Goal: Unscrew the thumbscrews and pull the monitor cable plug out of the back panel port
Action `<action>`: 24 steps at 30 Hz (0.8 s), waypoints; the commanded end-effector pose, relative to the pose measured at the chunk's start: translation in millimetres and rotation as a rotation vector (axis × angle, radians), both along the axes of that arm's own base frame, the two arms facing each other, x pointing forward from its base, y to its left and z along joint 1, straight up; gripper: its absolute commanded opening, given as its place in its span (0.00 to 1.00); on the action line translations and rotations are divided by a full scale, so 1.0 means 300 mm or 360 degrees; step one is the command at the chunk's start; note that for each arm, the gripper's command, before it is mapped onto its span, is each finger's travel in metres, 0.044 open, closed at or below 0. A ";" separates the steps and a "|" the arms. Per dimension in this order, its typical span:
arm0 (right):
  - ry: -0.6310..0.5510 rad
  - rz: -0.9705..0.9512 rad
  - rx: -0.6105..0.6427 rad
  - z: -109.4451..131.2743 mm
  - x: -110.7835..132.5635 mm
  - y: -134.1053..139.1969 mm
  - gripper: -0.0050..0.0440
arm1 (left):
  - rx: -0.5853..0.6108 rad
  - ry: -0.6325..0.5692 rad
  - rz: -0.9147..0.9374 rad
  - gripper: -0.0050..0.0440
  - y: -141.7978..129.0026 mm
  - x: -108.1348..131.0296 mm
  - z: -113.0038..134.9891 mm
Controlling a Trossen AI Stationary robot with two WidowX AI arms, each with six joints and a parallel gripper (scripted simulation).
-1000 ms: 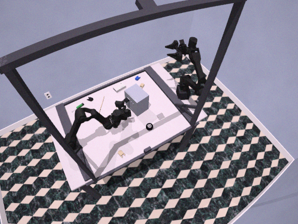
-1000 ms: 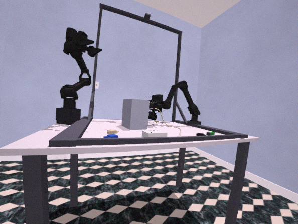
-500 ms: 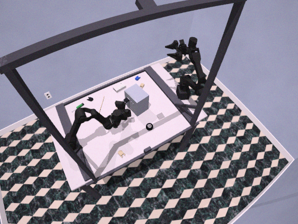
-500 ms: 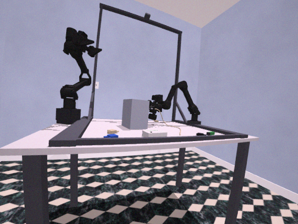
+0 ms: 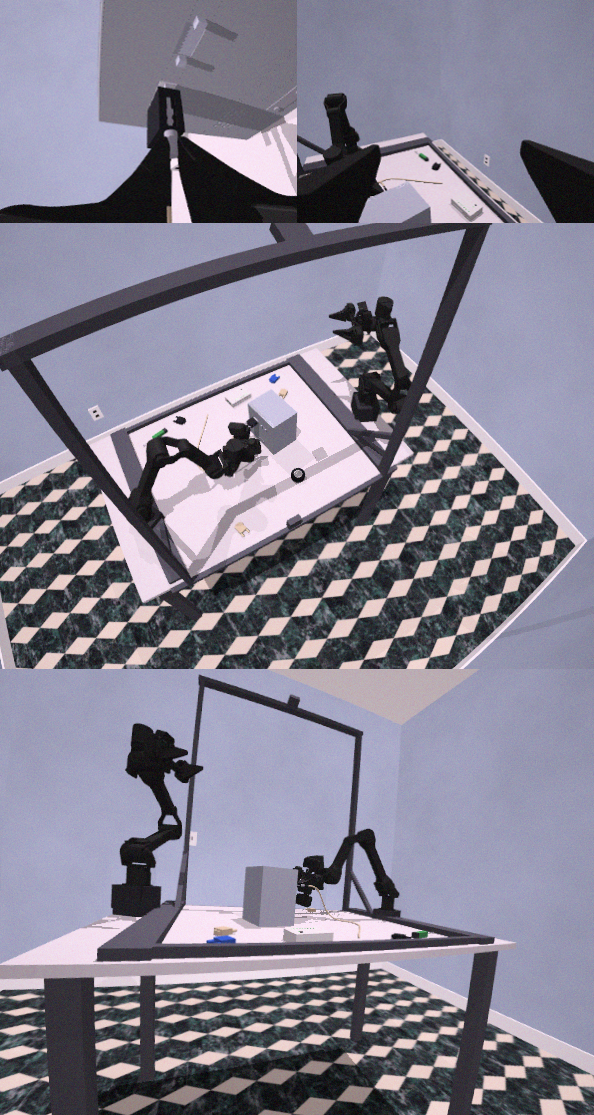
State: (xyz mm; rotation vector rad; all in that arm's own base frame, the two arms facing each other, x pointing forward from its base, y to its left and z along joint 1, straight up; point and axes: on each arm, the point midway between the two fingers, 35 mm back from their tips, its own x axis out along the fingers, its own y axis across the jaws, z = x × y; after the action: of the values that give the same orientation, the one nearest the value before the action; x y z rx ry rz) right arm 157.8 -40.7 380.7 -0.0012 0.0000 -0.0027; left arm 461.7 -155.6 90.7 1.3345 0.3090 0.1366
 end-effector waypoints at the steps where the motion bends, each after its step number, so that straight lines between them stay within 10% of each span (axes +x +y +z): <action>1: -0.0002 0.0004 -0.0007 0.009 -0.001 0.004 1.00 | -0.0068 -0.0021 0.0001 0.10 -0.002 0.005 0.036; 24: -0.0002 0.0004 -0.0007 0.009 -0.001 0.004 1.00 | -0.0393 0.0085 -0.0002 0.10 0.003 0.007 0.051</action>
State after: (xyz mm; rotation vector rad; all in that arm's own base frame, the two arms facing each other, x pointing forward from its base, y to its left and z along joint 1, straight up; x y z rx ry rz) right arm 157.8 -40.7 380.7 -0.0012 0.0000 -0.0027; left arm 462.2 -154.0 94.9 1.1306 0.3718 0.0568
